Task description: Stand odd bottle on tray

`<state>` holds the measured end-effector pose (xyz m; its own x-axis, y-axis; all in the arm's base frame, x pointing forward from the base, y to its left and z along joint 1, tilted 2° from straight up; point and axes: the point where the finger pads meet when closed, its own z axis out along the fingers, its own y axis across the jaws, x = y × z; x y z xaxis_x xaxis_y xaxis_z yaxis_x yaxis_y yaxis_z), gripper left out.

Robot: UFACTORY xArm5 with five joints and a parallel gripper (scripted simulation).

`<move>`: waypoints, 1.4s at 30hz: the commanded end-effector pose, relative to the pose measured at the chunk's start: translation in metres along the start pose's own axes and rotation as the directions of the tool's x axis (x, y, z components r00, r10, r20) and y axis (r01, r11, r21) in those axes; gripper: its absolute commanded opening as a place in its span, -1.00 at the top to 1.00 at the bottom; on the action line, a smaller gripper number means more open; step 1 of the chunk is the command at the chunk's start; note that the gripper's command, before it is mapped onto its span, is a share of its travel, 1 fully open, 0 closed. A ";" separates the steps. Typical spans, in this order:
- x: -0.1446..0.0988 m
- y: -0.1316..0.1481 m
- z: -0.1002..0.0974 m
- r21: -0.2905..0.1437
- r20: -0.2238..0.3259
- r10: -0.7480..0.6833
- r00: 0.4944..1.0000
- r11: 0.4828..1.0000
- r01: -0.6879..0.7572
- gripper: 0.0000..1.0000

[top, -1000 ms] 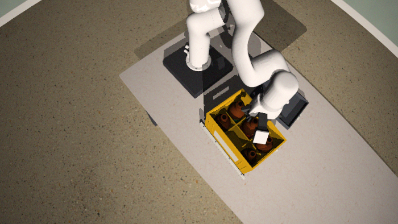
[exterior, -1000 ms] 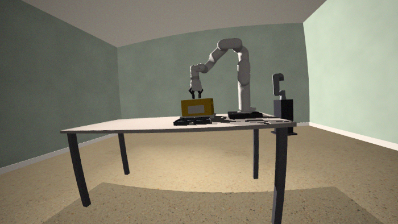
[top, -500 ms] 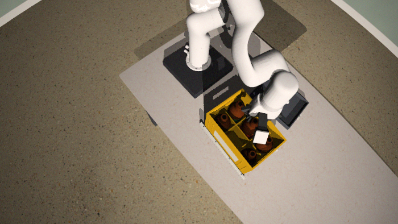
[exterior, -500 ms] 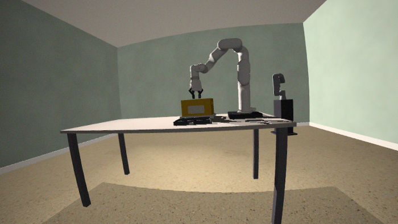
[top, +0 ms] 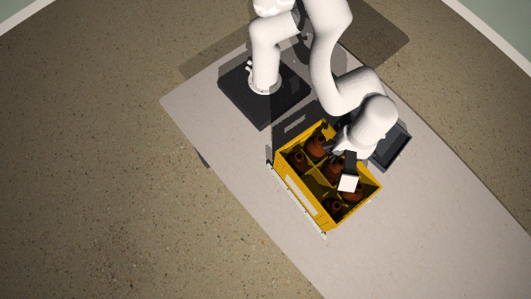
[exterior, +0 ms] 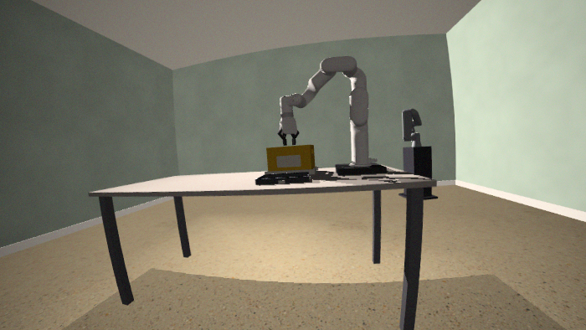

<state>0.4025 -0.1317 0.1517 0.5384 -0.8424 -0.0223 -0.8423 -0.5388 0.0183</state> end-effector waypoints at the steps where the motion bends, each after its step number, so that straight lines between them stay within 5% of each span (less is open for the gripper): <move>1: 0.001 -0.001 -0.001 0.002 -0.003 0.000 1.000 1.000 0.000 -0.30; 42: 0.001 0.000 0.007 0.003 -0.003 0.000 1.000 1.000 0.000 -0.30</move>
<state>0.4021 -0.1322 0.1461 0.5384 -0.8424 -0.0222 -0.8423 -0.5388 0.0181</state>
